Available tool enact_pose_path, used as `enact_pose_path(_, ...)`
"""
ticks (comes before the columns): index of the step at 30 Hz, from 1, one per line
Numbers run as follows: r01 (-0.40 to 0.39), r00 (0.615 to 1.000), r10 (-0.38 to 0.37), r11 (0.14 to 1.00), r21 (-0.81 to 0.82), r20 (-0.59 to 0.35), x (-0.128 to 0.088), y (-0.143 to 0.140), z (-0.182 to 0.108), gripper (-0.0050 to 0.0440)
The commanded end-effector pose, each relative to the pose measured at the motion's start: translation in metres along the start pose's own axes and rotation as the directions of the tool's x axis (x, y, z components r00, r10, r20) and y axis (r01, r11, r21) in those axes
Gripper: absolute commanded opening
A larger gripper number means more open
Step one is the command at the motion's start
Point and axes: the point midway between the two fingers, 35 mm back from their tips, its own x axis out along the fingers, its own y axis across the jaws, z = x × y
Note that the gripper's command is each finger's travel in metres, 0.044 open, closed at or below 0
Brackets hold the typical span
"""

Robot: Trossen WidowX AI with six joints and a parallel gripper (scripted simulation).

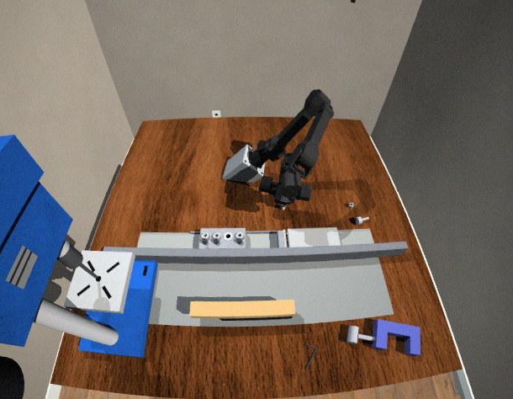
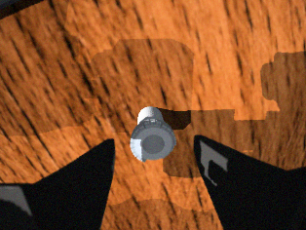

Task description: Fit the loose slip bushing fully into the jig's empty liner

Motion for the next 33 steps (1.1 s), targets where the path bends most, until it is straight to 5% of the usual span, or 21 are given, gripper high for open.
enact_pose_path(1, -0.002, 1.000, 0.002, 1.000, -0.008, 0.011, -0.003, 0.002, 0.002, 0.0193)
enact_pose_path(22, -0.002, 1.000, 0.002, 1.000, -0.008, 0.011, -0.003, 0.002, 0.002, 0.0067)
enact_pose_path(27, -0.001, 1.000, 0.001, 1.000, -0.014, 0.019, -0.009, 0.003, 0.005, 0.0000)
enact_pose_path(33, 0.005, 1.000, -0.004, 1.000, -0.011, 0.016, -0.032, 0.001, 0.007, -0.0003)
